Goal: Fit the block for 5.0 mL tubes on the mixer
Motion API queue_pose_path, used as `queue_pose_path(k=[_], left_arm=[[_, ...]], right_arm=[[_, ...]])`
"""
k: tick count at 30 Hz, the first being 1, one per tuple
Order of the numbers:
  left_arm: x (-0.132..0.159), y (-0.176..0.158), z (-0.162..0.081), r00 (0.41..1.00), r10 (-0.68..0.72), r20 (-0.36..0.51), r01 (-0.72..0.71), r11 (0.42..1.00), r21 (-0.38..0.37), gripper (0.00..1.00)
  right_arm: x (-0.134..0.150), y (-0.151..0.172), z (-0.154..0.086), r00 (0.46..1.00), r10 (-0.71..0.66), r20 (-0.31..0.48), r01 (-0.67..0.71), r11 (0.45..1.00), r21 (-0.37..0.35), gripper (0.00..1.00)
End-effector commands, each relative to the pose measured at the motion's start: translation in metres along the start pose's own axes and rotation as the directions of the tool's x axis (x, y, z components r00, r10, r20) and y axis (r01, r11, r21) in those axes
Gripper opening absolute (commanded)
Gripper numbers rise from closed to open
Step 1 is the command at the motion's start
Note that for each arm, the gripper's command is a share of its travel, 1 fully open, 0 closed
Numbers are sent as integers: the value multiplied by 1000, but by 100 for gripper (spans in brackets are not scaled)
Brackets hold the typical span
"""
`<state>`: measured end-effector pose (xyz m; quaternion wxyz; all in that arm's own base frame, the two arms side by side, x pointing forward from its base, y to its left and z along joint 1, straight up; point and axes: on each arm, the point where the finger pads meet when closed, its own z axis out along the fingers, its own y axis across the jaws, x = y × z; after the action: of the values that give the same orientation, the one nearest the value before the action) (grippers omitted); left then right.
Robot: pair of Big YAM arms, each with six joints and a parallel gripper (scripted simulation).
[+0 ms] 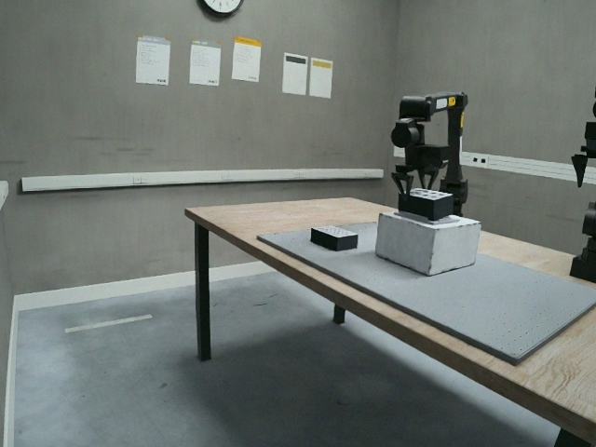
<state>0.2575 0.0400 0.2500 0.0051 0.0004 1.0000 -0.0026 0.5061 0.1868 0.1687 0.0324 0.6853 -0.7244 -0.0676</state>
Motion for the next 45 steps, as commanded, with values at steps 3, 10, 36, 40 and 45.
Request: queue_pose_path(k=[3,10,36,40,45], left_arm=[[-12,3,-25,998,-4,65,5,1000,-10,100],[-7,2,-18,999,-5,45,5,1000,-7,100],[-9,3,-21,999,-5,52,6,1000,-8,100],[-9,3,-23,998,-5,55,6,1000,-9,100],[-10,3,-24,998,-5,58,6,1000,-9,100]], right_arm=[[-23,-11,-46,997,3,75,-14,990,138,0],[-24,-10,-44,997,1,73,-11,991,134,0],[-24,-5,-33,998,-8,58,2,995,103,0],[-22,-5,-32,998,-8,55,2,995,104,0],[-21,-5,-32,999,-8,53,2,994,108,0]])
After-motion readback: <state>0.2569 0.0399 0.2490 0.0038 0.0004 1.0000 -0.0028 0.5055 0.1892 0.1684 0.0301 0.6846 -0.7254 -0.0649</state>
